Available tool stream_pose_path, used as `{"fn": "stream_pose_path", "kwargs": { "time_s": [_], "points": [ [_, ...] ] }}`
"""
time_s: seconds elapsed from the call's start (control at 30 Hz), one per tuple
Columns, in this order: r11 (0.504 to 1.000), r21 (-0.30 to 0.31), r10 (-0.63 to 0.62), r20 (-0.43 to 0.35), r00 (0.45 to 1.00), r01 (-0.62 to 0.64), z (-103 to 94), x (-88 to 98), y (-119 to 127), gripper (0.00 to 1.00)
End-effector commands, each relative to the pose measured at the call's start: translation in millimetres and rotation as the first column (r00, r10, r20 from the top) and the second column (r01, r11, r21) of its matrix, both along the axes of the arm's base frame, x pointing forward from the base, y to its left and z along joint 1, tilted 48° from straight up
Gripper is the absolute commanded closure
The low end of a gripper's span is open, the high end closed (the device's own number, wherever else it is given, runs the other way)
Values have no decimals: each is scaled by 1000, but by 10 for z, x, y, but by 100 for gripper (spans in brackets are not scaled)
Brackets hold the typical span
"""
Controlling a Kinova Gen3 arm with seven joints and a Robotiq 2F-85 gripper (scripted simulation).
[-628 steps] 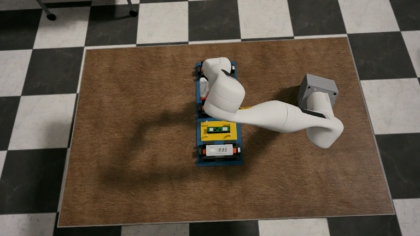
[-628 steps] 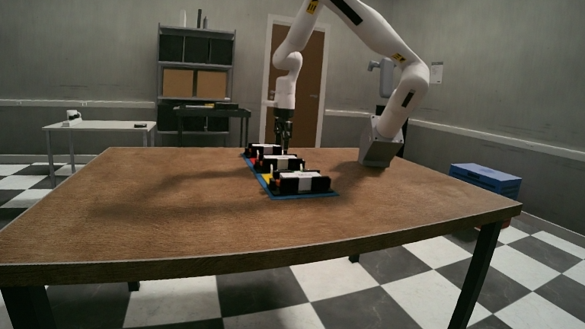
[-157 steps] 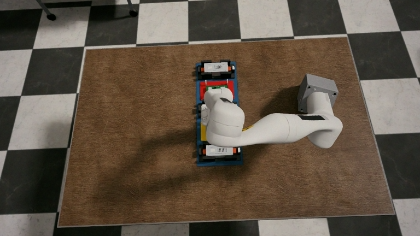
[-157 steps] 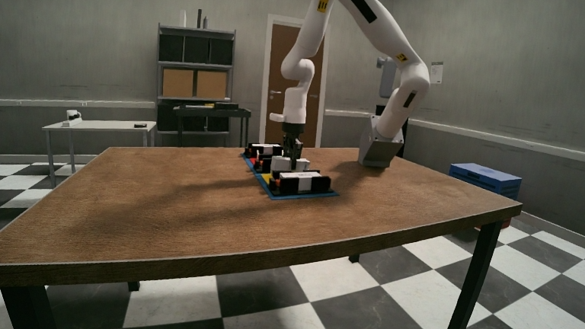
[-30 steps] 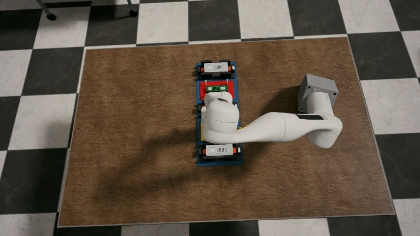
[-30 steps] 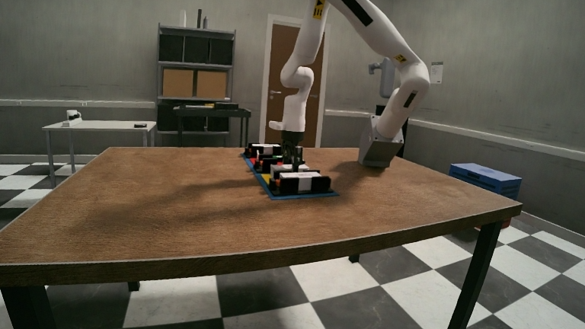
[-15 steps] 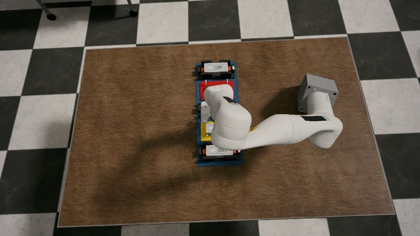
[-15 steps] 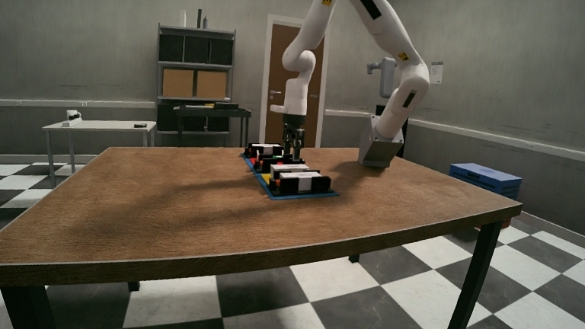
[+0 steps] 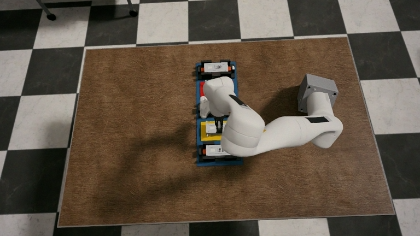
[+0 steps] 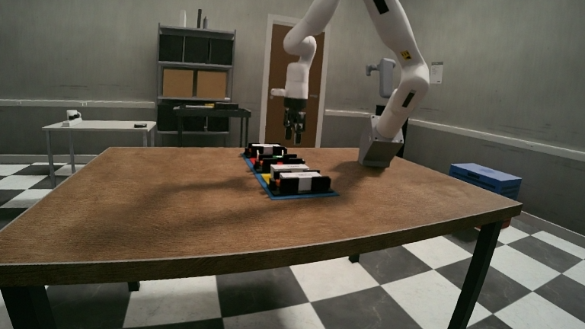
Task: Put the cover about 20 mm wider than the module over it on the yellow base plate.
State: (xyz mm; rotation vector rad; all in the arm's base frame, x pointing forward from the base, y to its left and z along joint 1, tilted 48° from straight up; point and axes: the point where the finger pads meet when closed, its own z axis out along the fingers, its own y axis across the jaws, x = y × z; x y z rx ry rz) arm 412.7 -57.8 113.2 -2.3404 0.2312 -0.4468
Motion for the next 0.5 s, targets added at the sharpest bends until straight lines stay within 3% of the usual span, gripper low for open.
{"fn": "stream_pose_path", "kwargs": {
  "time_s": [0.0, 0.47],
  "points": [
    [1000, 1, 1, 0, 1000, -1, 85, -38, -77, 0],
    [1000, 1, 1, 0, 1000, -1, 34, -8, -30, 0]
  ]
}}
